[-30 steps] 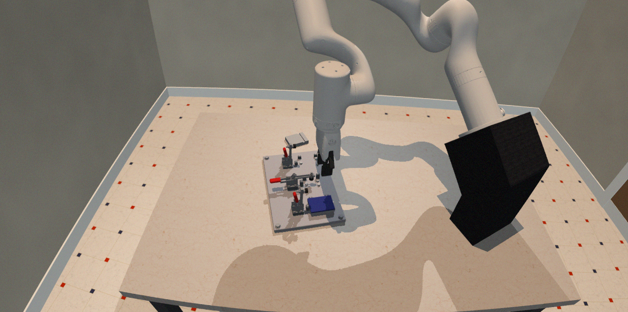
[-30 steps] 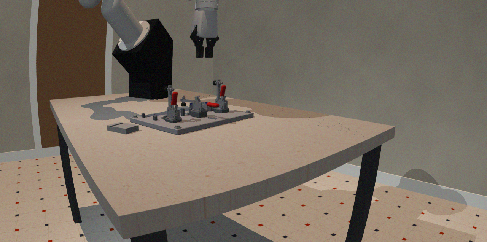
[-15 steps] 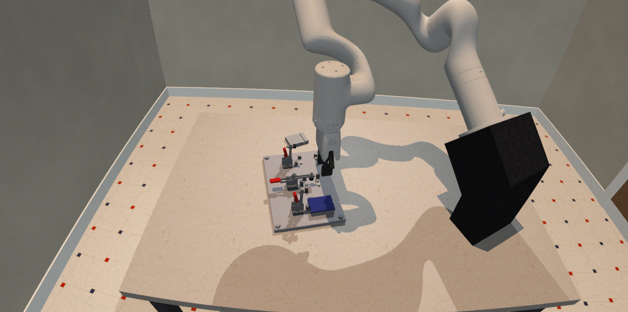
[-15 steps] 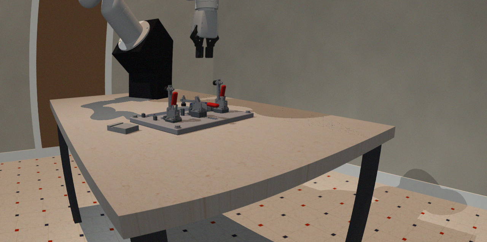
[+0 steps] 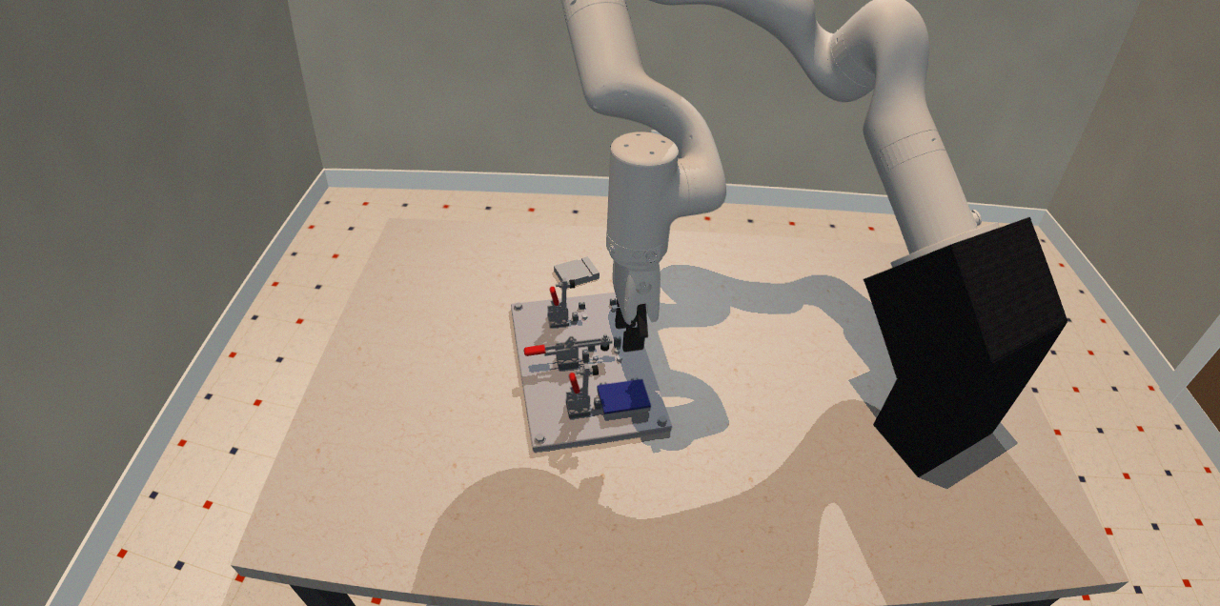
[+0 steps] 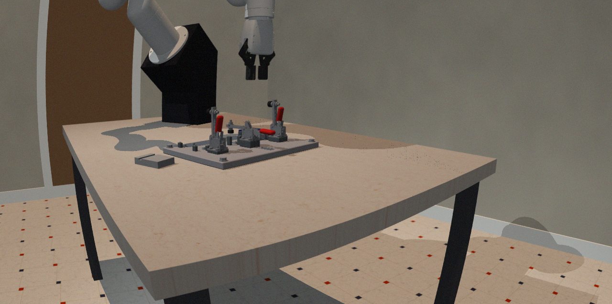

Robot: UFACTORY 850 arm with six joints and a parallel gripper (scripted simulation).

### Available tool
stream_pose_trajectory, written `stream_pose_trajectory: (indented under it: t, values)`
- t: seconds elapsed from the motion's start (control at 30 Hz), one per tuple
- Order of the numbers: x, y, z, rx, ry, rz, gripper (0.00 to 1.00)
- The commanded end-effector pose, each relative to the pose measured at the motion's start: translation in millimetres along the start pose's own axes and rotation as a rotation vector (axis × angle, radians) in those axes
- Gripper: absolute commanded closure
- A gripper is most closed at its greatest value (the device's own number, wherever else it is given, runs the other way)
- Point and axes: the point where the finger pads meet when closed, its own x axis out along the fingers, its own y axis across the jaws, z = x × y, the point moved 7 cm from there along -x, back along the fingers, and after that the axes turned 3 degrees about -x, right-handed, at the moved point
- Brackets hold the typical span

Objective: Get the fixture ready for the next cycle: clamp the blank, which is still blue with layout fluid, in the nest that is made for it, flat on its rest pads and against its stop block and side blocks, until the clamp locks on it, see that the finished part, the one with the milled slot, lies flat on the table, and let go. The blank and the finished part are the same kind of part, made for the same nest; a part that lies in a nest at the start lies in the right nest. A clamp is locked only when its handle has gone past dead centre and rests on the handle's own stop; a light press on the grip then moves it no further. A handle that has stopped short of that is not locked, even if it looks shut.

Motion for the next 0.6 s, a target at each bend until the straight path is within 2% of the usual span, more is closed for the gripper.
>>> stream_pose_trajectory:
  t: [0.0, 0.1, 0.33, 0.43, 0.57]
  values:
    - [27, 0, 0, -0.001, 0.0, 0.0, 0.53]
    - [38, 0, 0, -0.001, 0.0, 0.0, 0.53]
    - [40, 0, -2, -0.001, 0.0, 0.0, 0.53]
    - [40, 1, -11, -0.001, 0.0, 0.0, 0.53]
    - [40, 2, -37, -0.001, 0.0, 0.0, 0.53]
